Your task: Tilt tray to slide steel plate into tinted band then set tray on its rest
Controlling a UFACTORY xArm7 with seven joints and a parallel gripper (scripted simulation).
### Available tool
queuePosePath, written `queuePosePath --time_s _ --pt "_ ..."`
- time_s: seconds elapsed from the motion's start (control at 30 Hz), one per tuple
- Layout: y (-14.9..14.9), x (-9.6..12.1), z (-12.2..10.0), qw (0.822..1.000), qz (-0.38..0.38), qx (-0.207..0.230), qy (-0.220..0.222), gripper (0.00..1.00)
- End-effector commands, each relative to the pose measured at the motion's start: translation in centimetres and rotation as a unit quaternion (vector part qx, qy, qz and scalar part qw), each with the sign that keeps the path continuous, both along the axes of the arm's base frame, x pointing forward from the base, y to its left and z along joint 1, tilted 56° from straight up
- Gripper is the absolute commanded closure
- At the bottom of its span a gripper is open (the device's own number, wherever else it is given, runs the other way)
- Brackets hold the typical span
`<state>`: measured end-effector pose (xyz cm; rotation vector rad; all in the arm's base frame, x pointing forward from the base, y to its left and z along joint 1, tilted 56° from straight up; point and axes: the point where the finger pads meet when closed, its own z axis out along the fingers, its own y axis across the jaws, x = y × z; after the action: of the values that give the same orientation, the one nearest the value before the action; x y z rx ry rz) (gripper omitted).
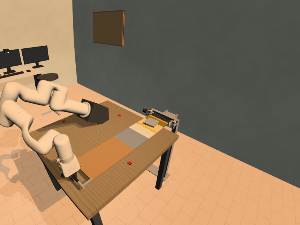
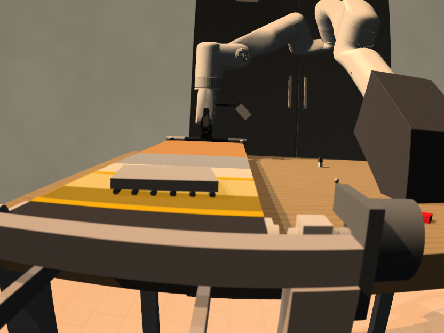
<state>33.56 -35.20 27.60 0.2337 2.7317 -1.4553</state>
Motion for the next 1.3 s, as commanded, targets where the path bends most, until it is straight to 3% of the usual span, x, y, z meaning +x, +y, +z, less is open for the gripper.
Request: queuePosePath --time_s 0.0,0.4,0.43,1.27 --pt "0.04 0.13 0.06 1.0 0.001 0.0 -0.001 1.0" --pt "0.04 0.13 0.06 1.0 0.001 0.0 -0.001 1.0" --pt "0.04 0.13 0.06 1.0 0.001 0.0 -0.001 0.6" --pt "0.04 0.13 0.06 1.0 0.001 0.0 -0.001 0.6"
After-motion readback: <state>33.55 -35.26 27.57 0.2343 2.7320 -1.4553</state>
